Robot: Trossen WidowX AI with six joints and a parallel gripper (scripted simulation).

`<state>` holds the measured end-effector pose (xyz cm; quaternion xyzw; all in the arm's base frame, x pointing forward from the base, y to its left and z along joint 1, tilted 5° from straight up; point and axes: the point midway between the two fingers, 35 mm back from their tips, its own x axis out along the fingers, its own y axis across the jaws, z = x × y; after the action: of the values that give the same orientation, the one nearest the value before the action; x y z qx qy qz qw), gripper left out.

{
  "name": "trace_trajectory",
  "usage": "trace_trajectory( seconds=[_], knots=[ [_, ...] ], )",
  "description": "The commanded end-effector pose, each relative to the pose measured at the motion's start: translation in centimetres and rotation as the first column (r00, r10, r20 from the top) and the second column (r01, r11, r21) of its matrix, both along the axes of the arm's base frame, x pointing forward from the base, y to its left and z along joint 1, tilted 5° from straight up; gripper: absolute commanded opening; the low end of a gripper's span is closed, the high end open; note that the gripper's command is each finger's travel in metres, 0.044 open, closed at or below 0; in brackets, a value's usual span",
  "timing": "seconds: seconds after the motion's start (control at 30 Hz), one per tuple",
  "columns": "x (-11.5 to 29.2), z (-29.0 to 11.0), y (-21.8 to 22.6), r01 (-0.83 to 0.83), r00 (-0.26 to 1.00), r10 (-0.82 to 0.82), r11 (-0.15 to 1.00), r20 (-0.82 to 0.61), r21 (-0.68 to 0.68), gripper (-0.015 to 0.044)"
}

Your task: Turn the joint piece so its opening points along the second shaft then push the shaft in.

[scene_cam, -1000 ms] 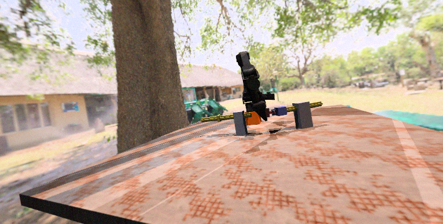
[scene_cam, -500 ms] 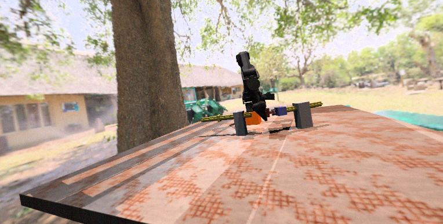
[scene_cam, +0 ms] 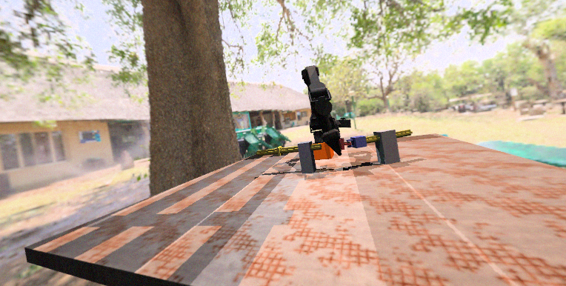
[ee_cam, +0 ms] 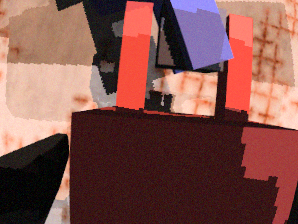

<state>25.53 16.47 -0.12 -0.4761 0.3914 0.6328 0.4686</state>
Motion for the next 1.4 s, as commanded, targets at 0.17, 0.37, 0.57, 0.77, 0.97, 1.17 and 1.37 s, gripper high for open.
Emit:
trace_trajectory(
  seconds=[0.17,0.37,0.57,0.77,0.97,1.17,1.37],
  knots=[
    [0.0,0.0,0.0,0.000,1.000,0.000,1.000,0.001,-0.001,0.0440],
    [0.0,0.1,0.0,-0.001,1.000,0.001,1.000,0.002,-0.023,0.0440],
    [-0.1,0.9,0.2,-0.005,1.000,0.011,0.977,0.028,-0.213,0.0440],
    [0.0,2.5,0.4,-0.002,0.995,0.041,0.920,0.091,-0.392,0.0440],
    [0.0,2.9,0.5,0.002,0.993,0.049,0.902,0.106,-0.432,0.0440],
    [0.0,2.9,0.5,0.003,0.994,0.045,0.904,0.104,-0.427,0.0440],
    [0.4,4.3,0.7,0.178,0.982,-0.135,0.897,0.133,-0.406,0.0440]
  ],
)
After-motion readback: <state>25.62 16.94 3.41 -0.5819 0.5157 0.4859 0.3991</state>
